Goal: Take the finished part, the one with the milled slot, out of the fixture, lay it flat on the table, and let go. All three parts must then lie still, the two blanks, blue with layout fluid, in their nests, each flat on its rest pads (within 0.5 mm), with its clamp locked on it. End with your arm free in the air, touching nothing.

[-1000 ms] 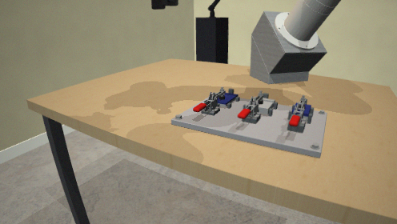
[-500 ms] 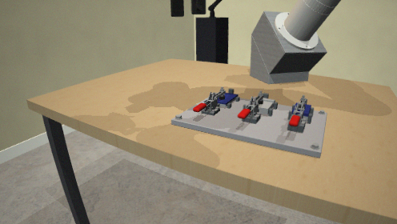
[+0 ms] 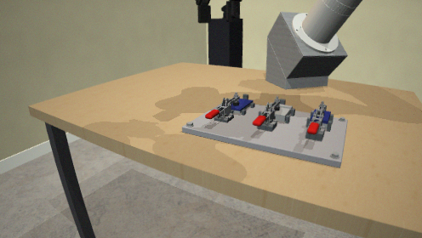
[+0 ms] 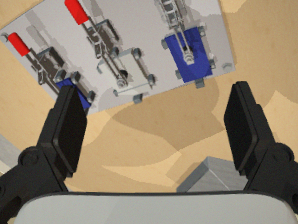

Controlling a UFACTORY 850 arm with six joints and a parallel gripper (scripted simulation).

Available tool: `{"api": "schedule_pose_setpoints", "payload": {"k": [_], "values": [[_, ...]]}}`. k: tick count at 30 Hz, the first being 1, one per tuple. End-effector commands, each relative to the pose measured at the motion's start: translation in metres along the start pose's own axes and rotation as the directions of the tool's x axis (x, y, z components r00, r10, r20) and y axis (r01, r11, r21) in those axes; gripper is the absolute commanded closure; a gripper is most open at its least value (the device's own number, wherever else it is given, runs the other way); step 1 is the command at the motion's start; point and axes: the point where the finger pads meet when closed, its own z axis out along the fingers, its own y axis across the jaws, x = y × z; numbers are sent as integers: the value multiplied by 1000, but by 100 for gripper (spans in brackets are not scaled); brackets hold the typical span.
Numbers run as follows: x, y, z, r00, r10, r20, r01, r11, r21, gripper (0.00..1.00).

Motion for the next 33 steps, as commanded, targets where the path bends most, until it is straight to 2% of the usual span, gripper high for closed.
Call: {"api": "schedule_pose_setpoints", "payload": {"k": [1, 4, 6, 17, 19, 21, 23, 25, 33], "values": [[1, 0, 0, 1000, -2, -2, 2, 1000, 0, 0], [1, 0, 0, 1000, -2, -2, 2, 1000, 0, 0], [-35, -18, 11, 994, -105, 0, 105, 994, -4, 0], [-35, -18, 11, 994, -105, 0, 105, 994, -4, 0], [-70, -32, 21, 980, -197, 6, 197, 980, -10, 0], [-70, -32, 21, 980, -197, 6, 197, 980, -10, 0], [-99, -42, 28, 964, -267, 13, 267, 964, -15, 0], [-113, -47, 31, 954, -300, 18, 300, 954, -17, 0], [-113, -47, 31, 954, -300, 18, 300, 954, -17, 0]]}}
